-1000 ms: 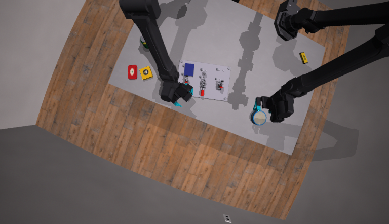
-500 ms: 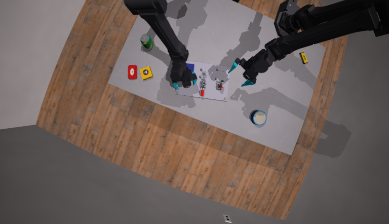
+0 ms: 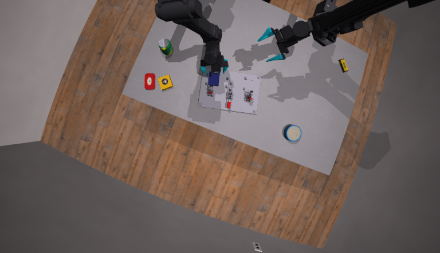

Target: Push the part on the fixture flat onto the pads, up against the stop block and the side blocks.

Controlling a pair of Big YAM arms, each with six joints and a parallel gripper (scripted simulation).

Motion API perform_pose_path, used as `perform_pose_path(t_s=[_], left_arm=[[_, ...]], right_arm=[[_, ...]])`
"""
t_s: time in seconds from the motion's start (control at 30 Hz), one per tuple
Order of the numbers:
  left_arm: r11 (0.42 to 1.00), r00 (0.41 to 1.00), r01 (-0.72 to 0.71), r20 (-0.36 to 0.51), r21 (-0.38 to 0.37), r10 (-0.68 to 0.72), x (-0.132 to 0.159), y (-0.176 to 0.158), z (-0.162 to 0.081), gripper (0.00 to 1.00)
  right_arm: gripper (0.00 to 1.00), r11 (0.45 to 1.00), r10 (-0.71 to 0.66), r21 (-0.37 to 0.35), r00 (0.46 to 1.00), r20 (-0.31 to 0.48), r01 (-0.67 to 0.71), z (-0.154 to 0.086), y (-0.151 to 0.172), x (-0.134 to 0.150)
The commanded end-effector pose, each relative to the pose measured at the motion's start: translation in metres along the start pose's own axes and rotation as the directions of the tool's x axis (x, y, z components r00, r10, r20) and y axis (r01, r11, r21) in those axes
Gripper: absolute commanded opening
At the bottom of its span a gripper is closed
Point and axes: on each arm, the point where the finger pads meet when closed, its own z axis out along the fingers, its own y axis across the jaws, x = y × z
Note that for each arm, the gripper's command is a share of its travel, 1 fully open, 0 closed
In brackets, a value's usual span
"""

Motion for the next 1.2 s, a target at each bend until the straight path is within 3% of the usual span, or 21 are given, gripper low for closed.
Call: perform_pose_path(t_s=[0.0, 0.07, 0.37, 0.53, 0.67, 0.8, 0.9, 1.17], left_arm=[[0.998, 0.998, -0.053, 0.025, 0.03, 0.052, 0.002, -0.015, -0.008, 1.0], [0.998, 0.997, -0.056, 0.059, 0.035, 0.054, -0.01, -0.019, -0.005, 1.0], [0.999, 0.998, -0.037, 0.041, 0.029, 0.036, -0.006, -0.015, -0.005, 1.0], [0.999, 0.998, -0.035, 0.055, 0.028, 0.034, -0.01, -0.015, -0.006, 1.0], [0.999, 0.998, -0.035, 0.055, 0.028, 0.034, -0.01, -0.015, -0.006, 1.0], [0.999, 0.998, -0.035, 0.055, 0.028, 0.034, -0.01, -0.015, -0.006, 1.0], [0.999, 0.998, -0.035, 0.055, 0.028, 0.034, -0.01, -0.015, -0.006, 1.0], [0.999, 0.998, -0.035, 0.055, 0.028, 0.034, -0.01, -0.015, -0.006, 1.0]], right_arm=[[1.0, 0.999, 0.034, 0.02, 0.998, 0.052, -0.035, 0.002, -0.005, -0.016], [1.0, 0.999, 0.033, 0.022, 0.998, 0.057, -0.035, 0.002, -0.006, -0.018], [1.0, 0.999, 0.033, 0.02, 0.998, 0.058, -0.034, 0.002, -0.005, -0.018], [0.43, 0.988, -0.152, 0.009, 0.988, 0.011, 0.152, 0.008, 0.002, -0.023], [0.0, 0.934, -0.358, -0.028, 0.931, -0.069, 0.357, 0.021, 0.007, -0.022], [0.0, 0.902, -0.431, -0.048, 0.897, -0.1, 0.428, 0.026, 0.005, -0.021], [0.0, 0.817, -0.577, -0.109, 0.805, -0.141, 0.567, 0.033, 0.014, -0.022], [0.0, 0.582, -0.813, -0.261, 0.554, -0.179, 0.77, 0.041, 0.022, -0.026]])
